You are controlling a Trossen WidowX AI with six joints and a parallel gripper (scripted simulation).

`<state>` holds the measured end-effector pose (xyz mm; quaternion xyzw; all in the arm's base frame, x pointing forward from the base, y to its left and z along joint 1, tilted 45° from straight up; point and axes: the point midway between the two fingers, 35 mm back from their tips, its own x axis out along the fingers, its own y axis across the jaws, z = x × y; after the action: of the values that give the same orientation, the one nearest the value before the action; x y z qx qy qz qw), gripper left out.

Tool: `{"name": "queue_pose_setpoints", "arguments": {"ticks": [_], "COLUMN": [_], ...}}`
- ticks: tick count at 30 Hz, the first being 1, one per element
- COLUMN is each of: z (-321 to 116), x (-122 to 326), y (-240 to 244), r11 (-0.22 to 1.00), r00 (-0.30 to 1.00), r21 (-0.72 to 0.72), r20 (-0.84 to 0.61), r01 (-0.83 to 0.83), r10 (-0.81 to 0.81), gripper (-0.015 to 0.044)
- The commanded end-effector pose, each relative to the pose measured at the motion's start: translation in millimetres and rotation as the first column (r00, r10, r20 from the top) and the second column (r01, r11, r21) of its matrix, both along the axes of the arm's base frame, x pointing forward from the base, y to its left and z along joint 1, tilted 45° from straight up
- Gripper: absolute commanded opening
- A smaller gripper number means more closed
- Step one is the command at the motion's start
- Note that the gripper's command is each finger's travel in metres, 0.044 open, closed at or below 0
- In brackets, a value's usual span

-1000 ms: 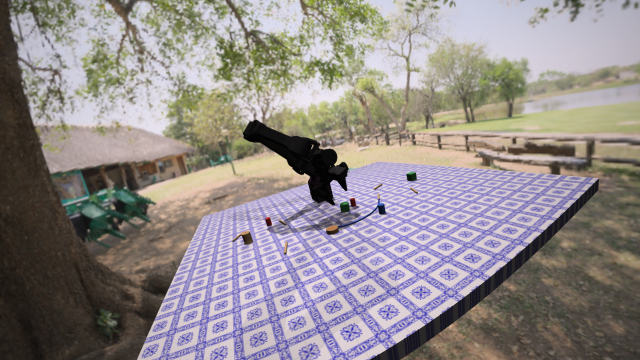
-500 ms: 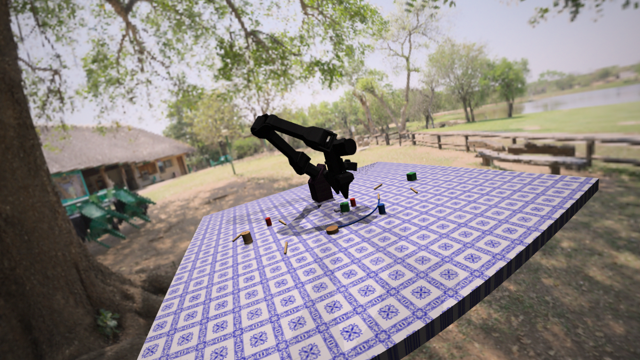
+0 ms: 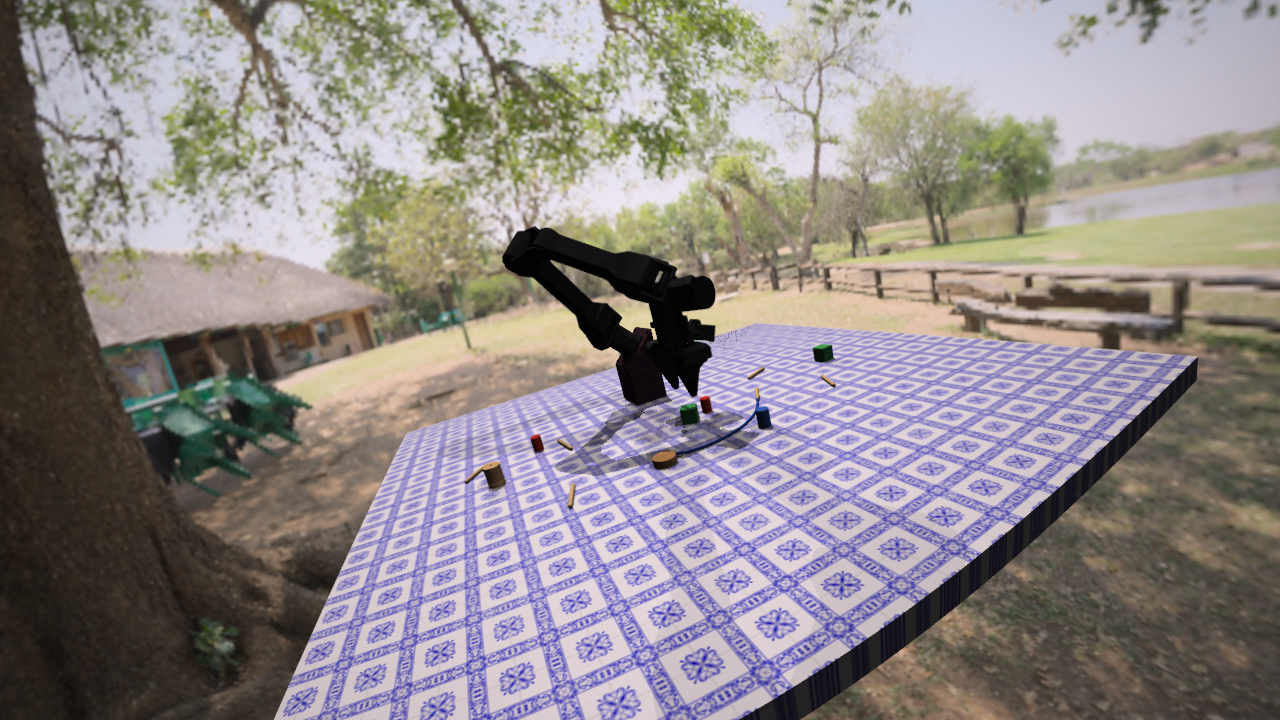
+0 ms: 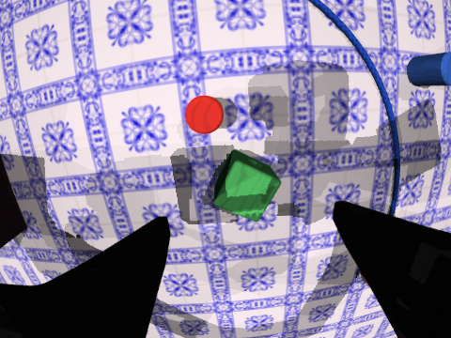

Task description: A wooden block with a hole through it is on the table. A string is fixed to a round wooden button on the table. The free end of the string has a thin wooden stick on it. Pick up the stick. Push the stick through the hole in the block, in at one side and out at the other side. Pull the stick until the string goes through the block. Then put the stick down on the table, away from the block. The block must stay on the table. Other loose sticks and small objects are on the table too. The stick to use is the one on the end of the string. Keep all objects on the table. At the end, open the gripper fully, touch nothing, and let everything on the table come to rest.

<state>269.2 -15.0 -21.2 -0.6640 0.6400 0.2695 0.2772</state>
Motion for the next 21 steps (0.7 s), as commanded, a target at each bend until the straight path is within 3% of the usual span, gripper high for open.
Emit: {"name": "queue_pose_setpoints", "arguments": {"ticks": [1, 4, 12, 21], "z": [0.1, 0.1, -0.1, -0.1], "x": [0.0, 0.0, 0.0, 0.0], "y": [-0.2, -0.2, 0.1, 0.1], "r11": [1.0, 1.0, 1.0, 1.0], "r00": [1.0, 1.0, 1.0, 1.0], "r21": [-0.004, -0.004, 0.0, 0.0], "r20": [-0.003, -0.003, 0.0, 0.0], "r01": [-0.003, -0.003, 0.0, 0.0], "r10": [0.003, 0.003, 0.0, 0.0], "gripper": [0.0309, 0.0242, 0.0242, 0.0006]}}
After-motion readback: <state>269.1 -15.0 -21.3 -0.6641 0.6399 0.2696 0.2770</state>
